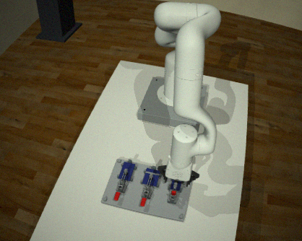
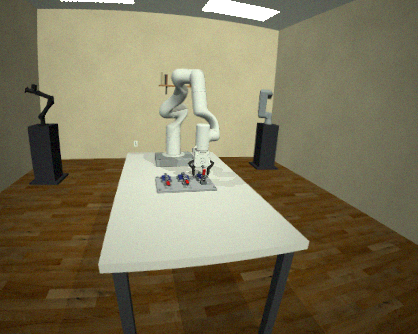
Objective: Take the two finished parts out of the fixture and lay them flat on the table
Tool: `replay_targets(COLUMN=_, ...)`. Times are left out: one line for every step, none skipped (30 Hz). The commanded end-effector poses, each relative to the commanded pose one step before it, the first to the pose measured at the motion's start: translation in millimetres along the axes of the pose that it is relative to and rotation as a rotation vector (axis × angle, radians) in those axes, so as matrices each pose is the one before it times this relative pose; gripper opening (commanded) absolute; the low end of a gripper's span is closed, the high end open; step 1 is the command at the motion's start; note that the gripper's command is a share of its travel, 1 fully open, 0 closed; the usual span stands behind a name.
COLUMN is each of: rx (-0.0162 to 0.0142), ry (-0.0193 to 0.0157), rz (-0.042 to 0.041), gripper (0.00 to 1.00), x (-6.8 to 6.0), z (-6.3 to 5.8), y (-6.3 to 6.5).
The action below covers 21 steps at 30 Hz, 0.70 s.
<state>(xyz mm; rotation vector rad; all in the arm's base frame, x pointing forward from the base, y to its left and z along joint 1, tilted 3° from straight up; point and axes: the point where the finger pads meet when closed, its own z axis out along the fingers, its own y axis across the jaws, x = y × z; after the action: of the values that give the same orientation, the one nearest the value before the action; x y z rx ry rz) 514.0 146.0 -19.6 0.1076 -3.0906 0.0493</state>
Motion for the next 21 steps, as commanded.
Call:
replay_targets(rx=-0.00032, ry=-0.00155, rz=0.00003, gripper=1.00, x=-0.94, z=4.33, y=0.21)
replay_targets(rx=0.00000, ry=0.00000, rz=0.00000, gripper=1.00, x=-0.02, z=1.07, y=0.01)
replay_targets(rx=0.00000, ry=0.00000, rz=0.00000, gripper=1.00, x=-0.02, z=0.98, y=0.01)
replay_targets(rx=0.00000, ry=0.00000, rz=0.00000, gripper=1.00, x=-0.02, z=0.88, y=0.01)
replay_targets(rx=0.00000, ry=0.00000, rz=0.00000, gripper=1.00, x=-0.02, z=0.77, y=0.00)
replay_targets(rx=0.00000, ry=0.00000, rz=0.00000, gripper=1.00, x=-0.02, z=0.67, y=0.00)
replay_targets(rx=0.00000, ry=0.00000, rz=0.00000, gripper=1.00, x=-0.01, z=0.57, y=0.00)
replay_targets(rx=0.00000, ry=0.00000, rz=0.00000, gripper=1.00, x=-0.01, z=0.47, y=0.00)
replay_targets(rx=0.00000, ry=0.00000, rz=0.00000, gripper=1.00, x=-0.01, z=0.37, y=0.00)
replay_targets(rx=0.00000, ry=0.00000, rz=0.00000, gripper=1.00, x=-0.01, z=0.28, y=0.00)
replay_targets(rx=0.00000, ry=0.00000, rz=0.00000, gripper=1.00, x=0.00, z=0.00, y=0.00)
replay_targets(rx=0.00000, ry=0.00000, rz=0.00000, gripper=1.00, x=0.00, z=0.00, y=0.00)
replay_targets(rx=0.00000, ry=0.00000, rz=0.00000, gripper=1.00, x=0.00, z=0.20, y=0.00)
replay_targets(rx=0.00000, ry=0.00000, rz=0.00000, gripper=1.00, x=0.00, z=0.13, y=0.00)
replay_targets(rx=0.00000, ry=0.00000, rz=0.00000, gripper=1.00, x=0.00, z=0.07, y=0.00)
replay_targets(rx=0.00000, ry=0.00000, rz=0.00000, gripper=1.00, x=0.00, z=0.03, y=0.00)
replay_targets(rx=0.00000, ry=0.00000, rz=0.00000, gripper=1.00, x=0.00, z=0.00, y=0.00)
replay_targets(rx=0.00000, ry=0.00000, rz=0.00000, gripper=1.00, x=0.00, z=0.00, y=0.00)
replay_targets(rx=0.00000, ry=0.00001, rz=0.00000, gripper=1.00, x=0.00, z=0.01, y=0.00)
replay_targets(rx=0.00000, ry=0.00001, rz=0.00000, gripper=1.00, x=0.00, z=0.01, y=0.00)
replay_targets(rx=0.00000, ry=0.00001, rz=0.00000, gripper=1.00, x=0.00, z=0.00, y=0.00)
